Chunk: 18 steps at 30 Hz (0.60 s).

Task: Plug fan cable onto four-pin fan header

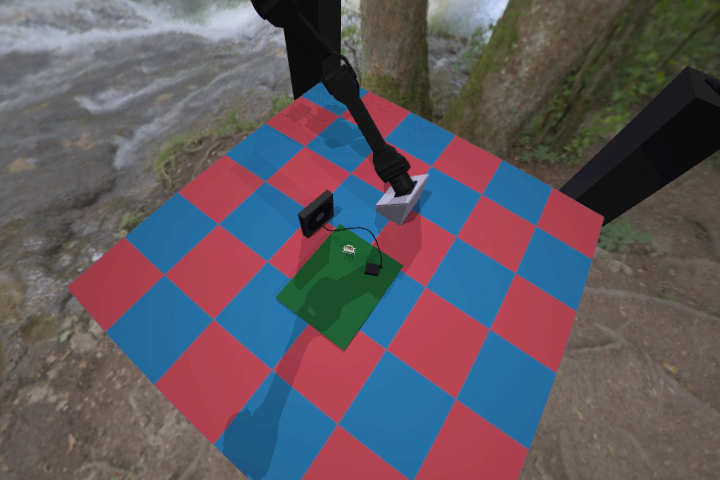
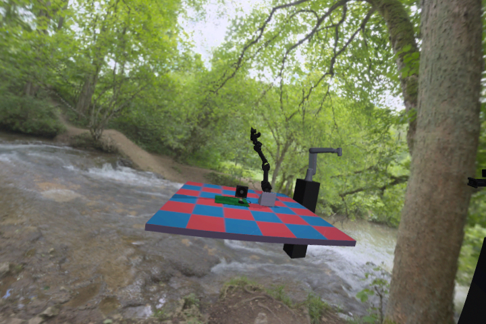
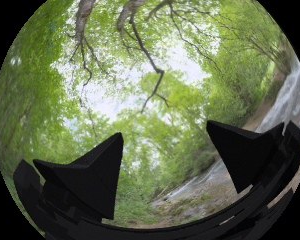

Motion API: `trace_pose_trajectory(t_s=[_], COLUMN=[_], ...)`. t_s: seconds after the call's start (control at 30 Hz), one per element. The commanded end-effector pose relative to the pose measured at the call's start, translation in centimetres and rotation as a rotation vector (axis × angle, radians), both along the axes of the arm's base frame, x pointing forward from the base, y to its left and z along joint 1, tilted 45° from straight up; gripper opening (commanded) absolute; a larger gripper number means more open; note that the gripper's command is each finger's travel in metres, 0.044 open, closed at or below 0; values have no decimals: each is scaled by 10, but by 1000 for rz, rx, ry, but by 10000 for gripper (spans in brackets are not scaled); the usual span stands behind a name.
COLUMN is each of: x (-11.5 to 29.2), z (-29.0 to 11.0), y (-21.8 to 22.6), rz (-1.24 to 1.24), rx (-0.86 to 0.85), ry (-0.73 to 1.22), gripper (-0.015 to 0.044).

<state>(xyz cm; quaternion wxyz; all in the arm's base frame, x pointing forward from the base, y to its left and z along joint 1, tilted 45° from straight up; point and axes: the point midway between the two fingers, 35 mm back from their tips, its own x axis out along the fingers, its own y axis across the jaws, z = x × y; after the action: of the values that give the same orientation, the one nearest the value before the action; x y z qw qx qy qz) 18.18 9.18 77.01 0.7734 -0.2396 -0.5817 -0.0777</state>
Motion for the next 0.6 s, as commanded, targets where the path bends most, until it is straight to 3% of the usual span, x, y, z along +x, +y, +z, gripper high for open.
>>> trace_pose_trajectory(t_s=[0.0,0.1,0.23,0.4,0.57], x=[0,0,20,88,141], z=[0,0,-9,-48,-94], y=[0,0,8,33,56], rz=[0,0,-7,-38,-77], rx=[0,0,-17,-77,-170], ry=[0,0,58,260,436], gripper=[426,440,335,210,210])
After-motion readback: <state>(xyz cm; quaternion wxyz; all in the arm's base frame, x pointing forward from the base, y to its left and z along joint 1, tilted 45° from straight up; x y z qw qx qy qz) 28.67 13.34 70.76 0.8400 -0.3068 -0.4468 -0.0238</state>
